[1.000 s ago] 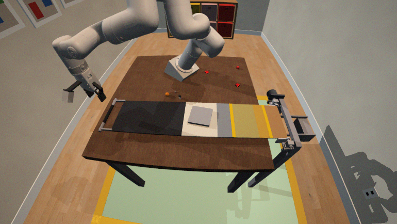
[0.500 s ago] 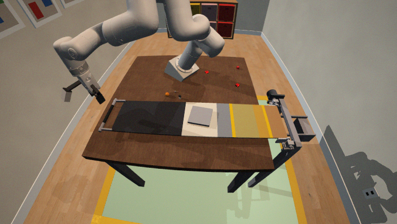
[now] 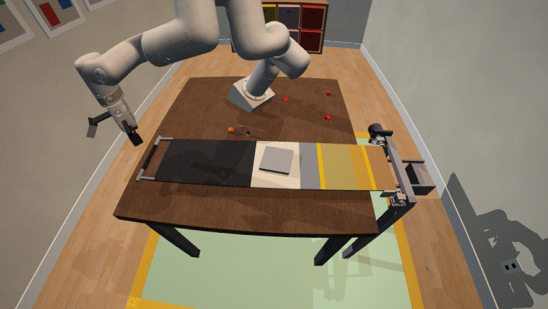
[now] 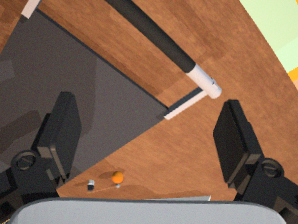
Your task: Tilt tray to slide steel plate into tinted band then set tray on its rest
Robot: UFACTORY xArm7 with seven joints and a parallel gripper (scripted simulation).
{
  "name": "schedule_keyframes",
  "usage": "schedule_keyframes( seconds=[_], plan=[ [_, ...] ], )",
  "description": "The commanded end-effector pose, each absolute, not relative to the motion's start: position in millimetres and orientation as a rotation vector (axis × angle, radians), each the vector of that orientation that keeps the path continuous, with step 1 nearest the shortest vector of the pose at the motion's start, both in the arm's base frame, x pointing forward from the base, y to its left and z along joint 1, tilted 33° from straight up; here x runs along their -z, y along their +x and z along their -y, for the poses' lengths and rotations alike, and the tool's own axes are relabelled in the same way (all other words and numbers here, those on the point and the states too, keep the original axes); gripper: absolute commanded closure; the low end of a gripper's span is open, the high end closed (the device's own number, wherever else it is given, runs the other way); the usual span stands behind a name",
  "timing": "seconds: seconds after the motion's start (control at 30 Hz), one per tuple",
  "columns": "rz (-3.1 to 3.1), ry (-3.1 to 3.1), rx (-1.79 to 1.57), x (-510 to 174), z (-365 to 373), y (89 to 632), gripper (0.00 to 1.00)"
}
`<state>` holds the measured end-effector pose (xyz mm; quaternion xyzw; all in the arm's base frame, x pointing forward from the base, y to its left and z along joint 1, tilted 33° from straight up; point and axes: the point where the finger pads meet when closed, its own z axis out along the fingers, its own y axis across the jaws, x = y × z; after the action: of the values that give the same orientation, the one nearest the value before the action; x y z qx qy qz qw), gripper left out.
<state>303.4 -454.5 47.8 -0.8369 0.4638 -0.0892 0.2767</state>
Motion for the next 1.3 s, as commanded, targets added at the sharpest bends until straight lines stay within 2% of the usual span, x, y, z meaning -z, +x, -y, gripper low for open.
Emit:
schedule_keyframes(
  seconds=[0.0, 1.27],
  plan=[
    [-1.381, -2.163, 0.194, -48, 456, 303, 0.00],
    [-2.070, -1.501, -0.096, -37, 451, 308, 0.00]
  ],
)
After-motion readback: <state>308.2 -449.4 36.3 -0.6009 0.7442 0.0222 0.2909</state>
